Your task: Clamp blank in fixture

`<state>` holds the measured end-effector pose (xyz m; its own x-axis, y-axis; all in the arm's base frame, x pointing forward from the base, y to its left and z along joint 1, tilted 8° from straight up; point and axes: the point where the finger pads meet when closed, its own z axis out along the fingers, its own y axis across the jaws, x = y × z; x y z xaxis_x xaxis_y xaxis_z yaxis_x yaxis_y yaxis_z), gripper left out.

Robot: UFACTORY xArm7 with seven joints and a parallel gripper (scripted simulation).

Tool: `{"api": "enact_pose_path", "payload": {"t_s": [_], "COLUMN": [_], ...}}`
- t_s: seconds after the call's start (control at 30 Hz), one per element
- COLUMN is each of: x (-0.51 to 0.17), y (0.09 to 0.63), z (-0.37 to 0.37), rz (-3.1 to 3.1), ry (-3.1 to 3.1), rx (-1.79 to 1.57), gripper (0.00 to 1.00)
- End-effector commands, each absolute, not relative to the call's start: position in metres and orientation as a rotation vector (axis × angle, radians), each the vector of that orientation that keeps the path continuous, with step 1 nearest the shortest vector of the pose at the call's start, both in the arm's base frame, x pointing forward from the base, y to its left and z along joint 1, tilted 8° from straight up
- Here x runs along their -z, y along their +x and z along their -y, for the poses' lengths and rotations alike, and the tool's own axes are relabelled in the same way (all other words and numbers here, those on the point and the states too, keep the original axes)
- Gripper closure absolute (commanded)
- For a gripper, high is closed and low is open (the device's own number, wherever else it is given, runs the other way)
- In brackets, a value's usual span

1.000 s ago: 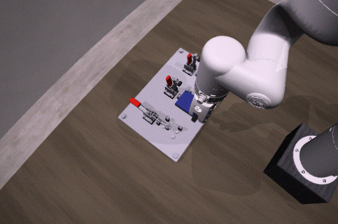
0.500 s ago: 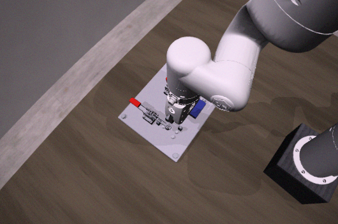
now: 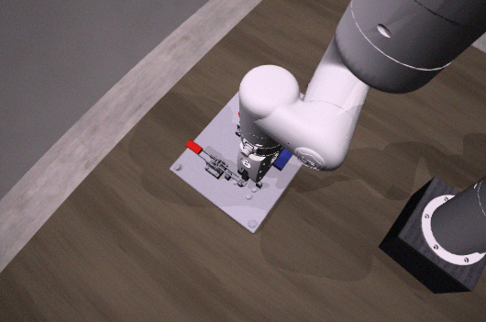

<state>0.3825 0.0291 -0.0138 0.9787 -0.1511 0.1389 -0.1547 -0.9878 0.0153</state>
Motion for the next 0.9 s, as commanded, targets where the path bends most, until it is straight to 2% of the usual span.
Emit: {"api": "enact_pose_path", "payload": {"t_s": [0.0,0.87], "x": [0.0226,0.0293], "y": [0.3845,0.3866], "z": [-0.0288,-0.0289], "rz": [0.240,0.240], "ry": [3.099,3.099], "rx": [-0.217,-0.217], "gripper": [1.00,1.00]}}
